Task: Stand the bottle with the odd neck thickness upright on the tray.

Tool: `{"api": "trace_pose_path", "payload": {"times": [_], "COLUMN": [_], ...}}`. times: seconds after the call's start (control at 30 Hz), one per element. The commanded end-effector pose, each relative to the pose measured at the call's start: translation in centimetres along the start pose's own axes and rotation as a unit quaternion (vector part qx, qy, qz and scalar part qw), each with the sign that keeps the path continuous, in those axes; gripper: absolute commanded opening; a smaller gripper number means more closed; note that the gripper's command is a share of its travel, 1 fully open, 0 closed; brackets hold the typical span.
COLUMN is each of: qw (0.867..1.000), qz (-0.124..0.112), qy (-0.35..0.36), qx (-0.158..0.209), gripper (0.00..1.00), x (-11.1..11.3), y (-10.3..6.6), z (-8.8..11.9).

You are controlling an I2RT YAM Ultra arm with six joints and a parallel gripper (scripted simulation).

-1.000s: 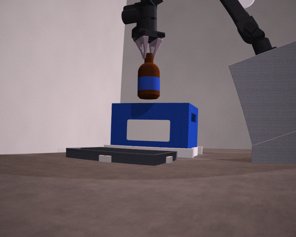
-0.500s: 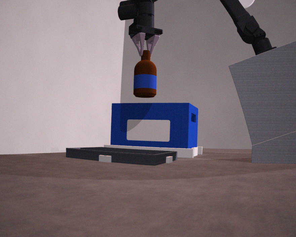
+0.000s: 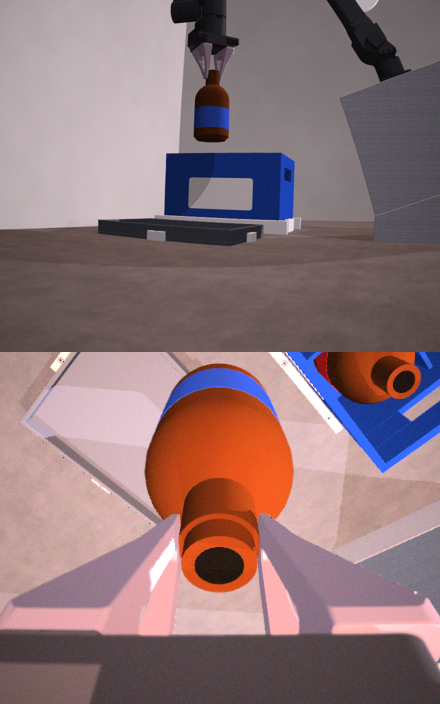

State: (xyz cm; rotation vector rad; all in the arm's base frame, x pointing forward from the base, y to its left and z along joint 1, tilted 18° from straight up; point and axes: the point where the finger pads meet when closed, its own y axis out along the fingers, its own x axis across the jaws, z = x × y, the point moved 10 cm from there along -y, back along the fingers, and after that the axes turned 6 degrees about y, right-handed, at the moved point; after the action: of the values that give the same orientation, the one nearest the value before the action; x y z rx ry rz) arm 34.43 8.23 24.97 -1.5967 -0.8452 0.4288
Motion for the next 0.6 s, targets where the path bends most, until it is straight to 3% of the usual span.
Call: {"api": "trace_pose_path", "payload": {"times": [0.0, 0.17, 0.33, 0.57], "qw": [1.0, 1.0, 1.0, 1.0], "qz": [-0.022, -0.009, -0.022, -0.01], "qy": [0.004, 0.002, 0.004, 0.002], "qx": [-0.021, -0.013, -0.02, -0.014], "gripper": [0.0, 0.0, 0.0, 0.0], "x": [0.8, 1.7, 1.9, 3.1], "y": [-2.2, -1.1, -2.2, -1.2], "z": [0.6, 1.5, 2.0, 3.2]}}
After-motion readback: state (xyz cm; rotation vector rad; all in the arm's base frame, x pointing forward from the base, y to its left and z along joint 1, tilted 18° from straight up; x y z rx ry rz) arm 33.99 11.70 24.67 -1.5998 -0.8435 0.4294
